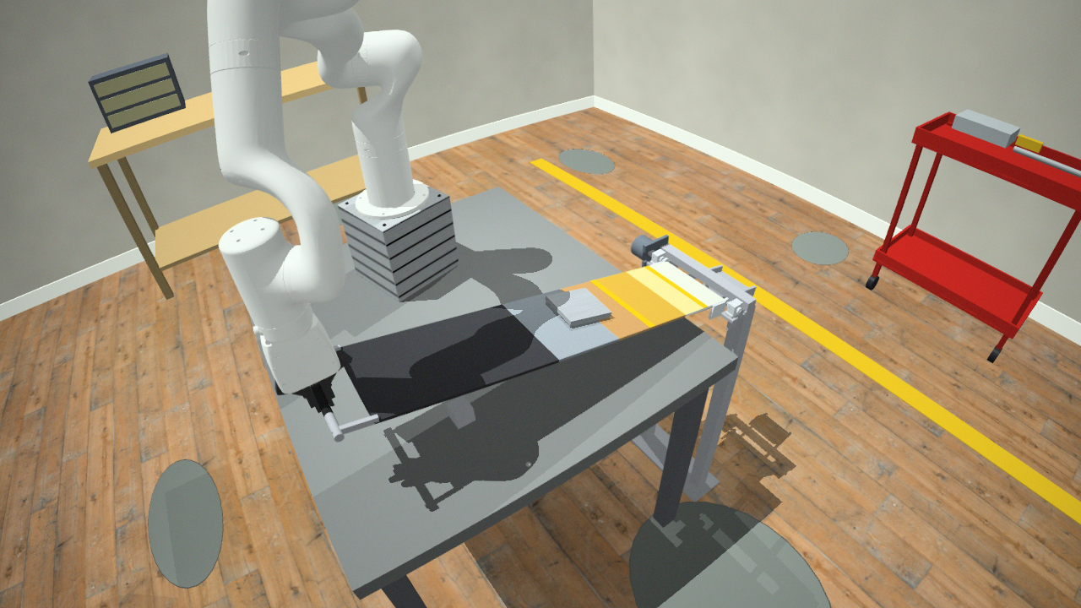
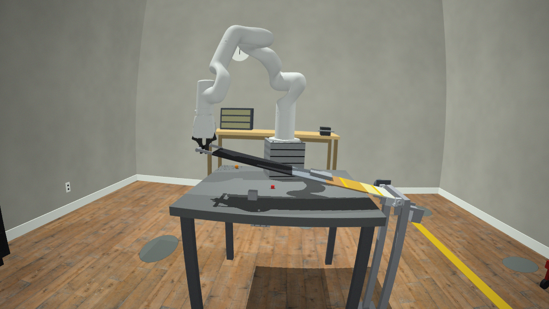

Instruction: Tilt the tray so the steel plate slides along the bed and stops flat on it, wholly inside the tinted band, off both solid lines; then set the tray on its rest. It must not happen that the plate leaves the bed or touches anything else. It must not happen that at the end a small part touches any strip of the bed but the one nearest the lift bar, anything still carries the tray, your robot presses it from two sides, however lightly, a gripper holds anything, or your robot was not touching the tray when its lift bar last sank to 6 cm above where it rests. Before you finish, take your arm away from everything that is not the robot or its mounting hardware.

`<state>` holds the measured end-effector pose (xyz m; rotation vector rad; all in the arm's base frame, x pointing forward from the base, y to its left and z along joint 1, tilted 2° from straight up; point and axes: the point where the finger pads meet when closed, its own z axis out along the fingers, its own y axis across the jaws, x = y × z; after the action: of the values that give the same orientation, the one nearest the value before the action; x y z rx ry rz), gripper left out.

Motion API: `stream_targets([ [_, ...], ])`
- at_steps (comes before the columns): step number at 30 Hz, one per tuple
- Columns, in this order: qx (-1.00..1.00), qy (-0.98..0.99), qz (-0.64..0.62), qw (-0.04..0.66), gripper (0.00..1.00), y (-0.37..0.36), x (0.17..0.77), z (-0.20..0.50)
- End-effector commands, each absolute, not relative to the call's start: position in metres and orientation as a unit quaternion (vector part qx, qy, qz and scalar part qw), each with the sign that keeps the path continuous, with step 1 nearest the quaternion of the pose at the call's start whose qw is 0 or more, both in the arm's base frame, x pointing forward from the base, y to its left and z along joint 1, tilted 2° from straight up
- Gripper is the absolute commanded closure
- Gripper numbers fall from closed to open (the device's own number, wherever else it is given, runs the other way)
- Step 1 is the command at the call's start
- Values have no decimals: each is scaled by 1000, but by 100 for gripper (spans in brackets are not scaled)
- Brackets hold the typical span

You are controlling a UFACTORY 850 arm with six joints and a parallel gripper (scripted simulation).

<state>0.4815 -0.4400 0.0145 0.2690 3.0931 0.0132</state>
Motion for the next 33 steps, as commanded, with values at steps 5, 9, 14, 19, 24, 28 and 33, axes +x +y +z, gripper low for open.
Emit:
stream_targets([
  [5,86,996,3,20,100,-448,482,-24],
  [9,86,996,3,20,100,-448,482,-24],
  [14,86,996,3,20,100,-448,482,-24],
  [19,86,996,3,20,100,-447,482,-19],
  [24,86,996,3,20,100,-446,482,-13],
  [28,86,996,3,20,100,-445,482,-8],
  [33,86,996,3,20,100,-445,482,-8],
])
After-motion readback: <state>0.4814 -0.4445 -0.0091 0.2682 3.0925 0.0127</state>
